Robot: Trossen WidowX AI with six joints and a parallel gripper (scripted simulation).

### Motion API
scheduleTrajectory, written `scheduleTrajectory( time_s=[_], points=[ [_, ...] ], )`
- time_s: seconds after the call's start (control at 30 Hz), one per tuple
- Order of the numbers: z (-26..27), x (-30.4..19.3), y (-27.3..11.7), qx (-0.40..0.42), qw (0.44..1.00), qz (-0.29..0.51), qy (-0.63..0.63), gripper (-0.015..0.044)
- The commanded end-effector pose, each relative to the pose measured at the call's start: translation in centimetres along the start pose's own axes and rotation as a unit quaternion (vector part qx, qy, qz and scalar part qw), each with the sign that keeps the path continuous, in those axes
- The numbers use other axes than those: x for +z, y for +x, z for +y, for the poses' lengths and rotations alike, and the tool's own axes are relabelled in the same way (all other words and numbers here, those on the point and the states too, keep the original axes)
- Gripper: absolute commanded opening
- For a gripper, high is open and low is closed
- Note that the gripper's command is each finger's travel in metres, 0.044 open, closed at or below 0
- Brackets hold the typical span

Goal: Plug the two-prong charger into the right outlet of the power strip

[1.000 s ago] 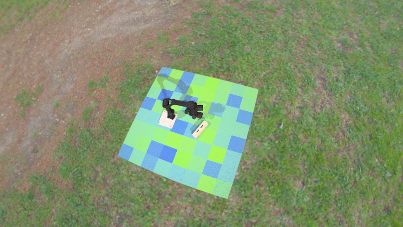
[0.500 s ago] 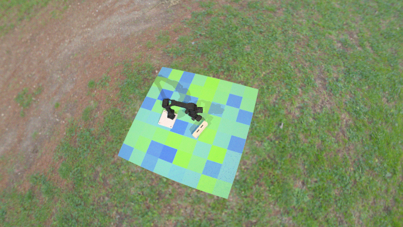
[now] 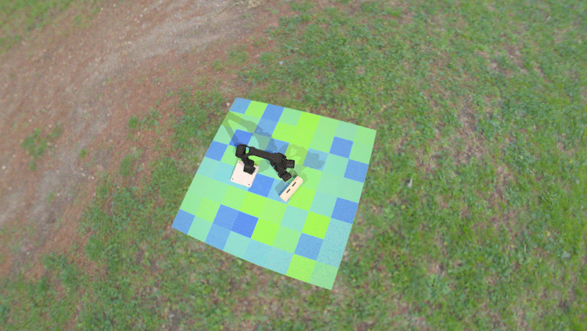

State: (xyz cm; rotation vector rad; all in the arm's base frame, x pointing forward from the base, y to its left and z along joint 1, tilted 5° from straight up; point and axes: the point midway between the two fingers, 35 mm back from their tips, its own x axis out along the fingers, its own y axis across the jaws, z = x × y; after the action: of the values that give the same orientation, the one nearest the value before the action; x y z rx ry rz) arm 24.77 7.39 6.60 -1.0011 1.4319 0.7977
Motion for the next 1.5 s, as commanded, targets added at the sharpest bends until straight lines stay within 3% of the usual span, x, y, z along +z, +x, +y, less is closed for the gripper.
scheduleTrajectory(
  time_s=[0.0, 0.73, 1.47],
  points=[
    [-0.1, -0.5, 0.3, 0.005, 0.999, -0.001, 0.048, 0.0],
    [-0.9, -2.6, 1.5, 0.017, 0.966, 0.0, 0.259, 0.0],
    [-1.4, -4.8, 2.7, 0.029, 0.888, 0.003, 0.459, 0.0]
  ],
)
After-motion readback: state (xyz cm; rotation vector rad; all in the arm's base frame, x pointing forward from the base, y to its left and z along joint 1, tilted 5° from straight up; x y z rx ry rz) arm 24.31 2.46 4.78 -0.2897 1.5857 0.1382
